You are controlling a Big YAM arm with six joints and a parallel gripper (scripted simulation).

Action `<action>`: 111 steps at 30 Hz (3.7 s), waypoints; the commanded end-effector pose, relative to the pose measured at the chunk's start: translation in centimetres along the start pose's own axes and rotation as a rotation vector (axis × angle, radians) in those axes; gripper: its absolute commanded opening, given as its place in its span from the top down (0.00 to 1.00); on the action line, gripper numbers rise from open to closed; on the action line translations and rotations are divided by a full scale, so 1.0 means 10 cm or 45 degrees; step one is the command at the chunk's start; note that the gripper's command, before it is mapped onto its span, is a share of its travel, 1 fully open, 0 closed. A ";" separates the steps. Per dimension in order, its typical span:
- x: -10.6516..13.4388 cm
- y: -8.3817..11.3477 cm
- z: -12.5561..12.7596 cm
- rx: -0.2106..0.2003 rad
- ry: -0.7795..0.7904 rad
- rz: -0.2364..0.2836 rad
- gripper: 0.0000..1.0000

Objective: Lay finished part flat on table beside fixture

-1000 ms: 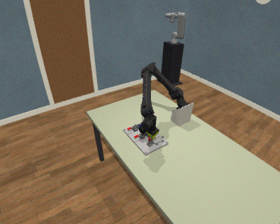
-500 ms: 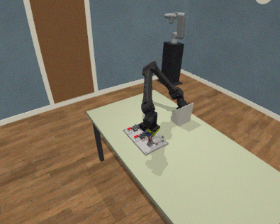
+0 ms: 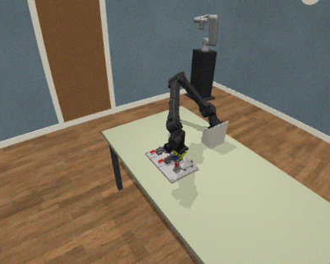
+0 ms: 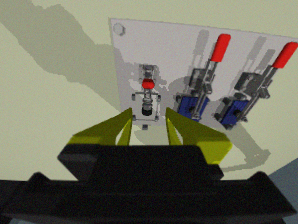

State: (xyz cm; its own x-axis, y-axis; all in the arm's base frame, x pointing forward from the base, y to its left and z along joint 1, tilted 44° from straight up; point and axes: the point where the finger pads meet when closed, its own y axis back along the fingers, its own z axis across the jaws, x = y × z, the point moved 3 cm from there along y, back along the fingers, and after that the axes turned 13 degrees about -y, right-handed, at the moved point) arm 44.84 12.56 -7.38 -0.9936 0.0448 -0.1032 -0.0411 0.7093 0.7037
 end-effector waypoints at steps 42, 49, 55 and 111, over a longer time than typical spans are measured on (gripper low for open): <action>-0.31 -0.17 0.06 -0.032 -0.114 -0.019 0.55; -0.30 -0.19 0.06 -0.030 -0.115 -0.016 0.55; -0.30 -0.21 0.06 -0.027 -0.114 -0.012 0.55; -0.33 -0.23 0.07 -0.031 -0.128 -0.016 0.55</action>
State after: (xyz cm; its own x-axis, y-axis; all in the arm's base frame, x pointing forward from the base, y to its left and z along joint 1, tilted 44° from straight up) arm 46.72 11.57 -8.69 -0.9845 0.0822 -0.1548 -0.0543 0.6968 0.7152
